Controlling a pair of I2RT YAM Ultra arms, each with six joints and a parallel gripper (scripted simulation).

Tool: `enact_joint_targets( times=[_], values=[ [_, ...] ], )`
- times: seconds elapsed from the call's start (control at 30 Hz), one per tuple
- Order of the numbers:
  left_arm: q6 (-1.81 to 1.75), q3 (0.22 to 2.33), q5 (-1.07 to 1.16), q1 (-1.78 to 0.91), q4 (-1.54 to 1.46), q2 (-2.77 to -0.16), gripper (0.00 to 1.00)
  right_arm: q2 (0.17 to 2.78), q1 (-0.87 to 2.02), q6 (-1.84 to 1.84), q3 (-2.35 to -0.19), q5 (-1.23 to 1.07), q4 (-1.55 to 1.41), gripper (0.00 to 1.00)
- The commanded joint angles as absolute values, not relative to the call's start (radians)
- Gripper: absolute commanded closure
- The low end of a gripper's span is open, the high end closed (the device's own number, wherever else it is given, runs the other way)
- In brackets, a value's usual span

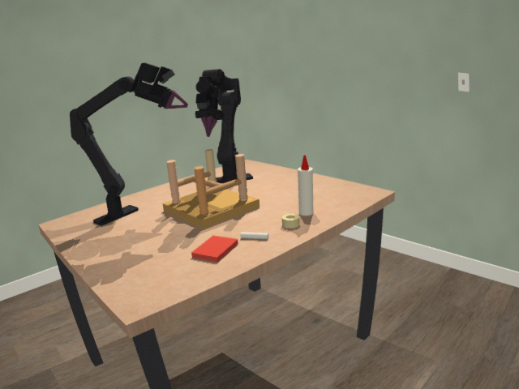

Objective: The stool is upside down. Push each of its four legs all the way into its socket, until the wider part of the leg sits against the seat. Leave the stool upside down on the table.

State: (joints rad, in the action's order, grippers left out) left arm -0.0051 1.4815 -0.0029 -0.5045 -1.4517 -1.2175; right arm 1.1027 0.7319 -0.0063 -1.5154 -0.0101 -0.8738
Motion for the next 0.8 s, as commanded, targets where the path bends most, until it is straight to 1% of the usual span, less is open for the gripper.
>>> enact_joint_targets(
  times=[0.0,0.17,0.23,0.27,0.3,0.5,0.6,0.73,0.77],
  values=[
    [-0.001,1.493,0.002,-0.512,-1.460,-1.199,1.00,1.018,0.782,-0.016,-1.482,-0.014,-1.045,1.00],
    [-0.002,1.488,0.000,-0.507,-1.459,-1.210,1.00,0.941,0.847,-0.011,-1.446,-0.003,-1.145,1.00],
    [-0.011,1.527,-0.026,-0.444,-1.368,-1.294,1.00,1.108,0.903,-0.004,-1.439,0.024,-1.139,1.00],
    [-0.004,1.549,-0.018,-0.421,-1.380,-1.304,1.00,1.125,0.916,0.000,-1.528,0.017,-1.161,1.00],
    [0.003,1.571,0.004,-0.401,-1.388,-1.316,1.00,1.131,0.929,0.004,-1.565,0.006,-1.200,1.00],
    [-0.001,1.670,0.004,-0.277,-1.351,-1.450,1.00,1.375,1.011,0.004,-1.719,-0.006,-1.335,1.00],
    [0.000,1.711,-0.002,-0.230,-1.338,-1.505,1.00,1.478,1.042,0.003,-1.783,-0.007,-1.383,1.00],
    [-0.001,1.739,0.003,-0.210,-1.339,-1.533,1.00,1.538,1.016,0.006,-1.830,0.016,-1.344,1.00],
    [0.000,1.746,0.007,-0.195,-1.347,-1.550,1.00,1.567,1.011,-0.001,-1.839,-0.010,-1.336,1.00]
  ],
)
